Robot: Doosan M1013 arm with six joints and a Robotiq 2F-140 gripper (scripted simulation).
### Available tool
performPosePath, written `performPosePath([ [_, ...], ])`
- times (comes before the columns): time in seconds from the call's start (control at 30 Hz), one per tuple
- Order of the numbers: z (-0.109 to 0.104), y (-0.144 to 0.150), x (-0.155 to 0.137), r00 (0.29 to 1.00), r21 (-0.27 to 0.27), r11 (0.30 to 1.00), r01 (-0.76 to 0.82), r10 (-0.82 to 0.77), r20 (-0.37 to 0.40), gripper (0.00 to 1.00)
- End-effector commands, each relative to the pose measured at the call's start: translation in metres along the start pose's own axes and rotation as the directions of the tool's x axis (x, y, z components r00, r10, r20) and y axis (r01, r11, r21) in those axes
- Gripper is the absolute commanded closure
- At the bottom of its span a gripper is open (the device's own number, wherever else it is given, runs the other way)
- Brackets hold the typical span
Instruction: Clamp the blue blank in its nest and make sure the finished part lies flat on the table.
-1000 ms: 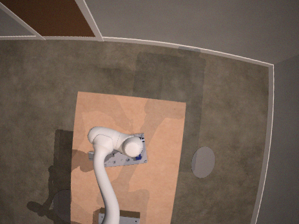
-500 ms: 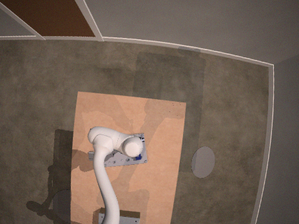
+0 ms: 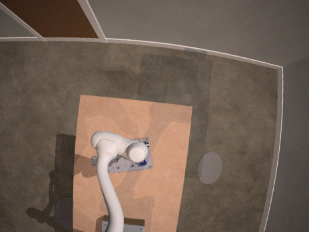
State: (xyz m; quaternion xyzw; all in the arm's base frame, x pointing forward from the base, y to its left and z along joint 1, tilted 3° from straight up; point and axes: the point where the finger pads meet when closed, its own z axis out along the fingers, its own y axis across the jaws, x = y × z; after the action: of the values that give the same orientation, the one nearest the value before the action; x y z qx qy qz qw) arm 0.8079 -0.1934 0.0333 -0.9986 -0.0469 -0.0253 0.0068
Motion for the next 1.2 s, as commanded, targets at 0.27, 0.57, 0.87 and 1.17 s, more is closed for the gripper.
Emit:
performPosePath([
  [0.27, 0.007, 0.002, -0.002, 1.0, -0.002, 1.0, 0.0, 0.0, 0.002, 1.0],
  [0.57, 0.007, 0.002, -0.002, 1.0, -0.002, 1.0, 0.0, 0.0, 0.002, 1.0],
  [0.87, 0.0, 0.002, -0.002, 1.0, -0.002, 1.0, 0.0, 0.0, 0.002, 1.0],
  [1.17, -0.021, 0.002, -0.002, 1.0, -0.002, 1.0, 0.0, 0.0, 0.002, 1.0],
])
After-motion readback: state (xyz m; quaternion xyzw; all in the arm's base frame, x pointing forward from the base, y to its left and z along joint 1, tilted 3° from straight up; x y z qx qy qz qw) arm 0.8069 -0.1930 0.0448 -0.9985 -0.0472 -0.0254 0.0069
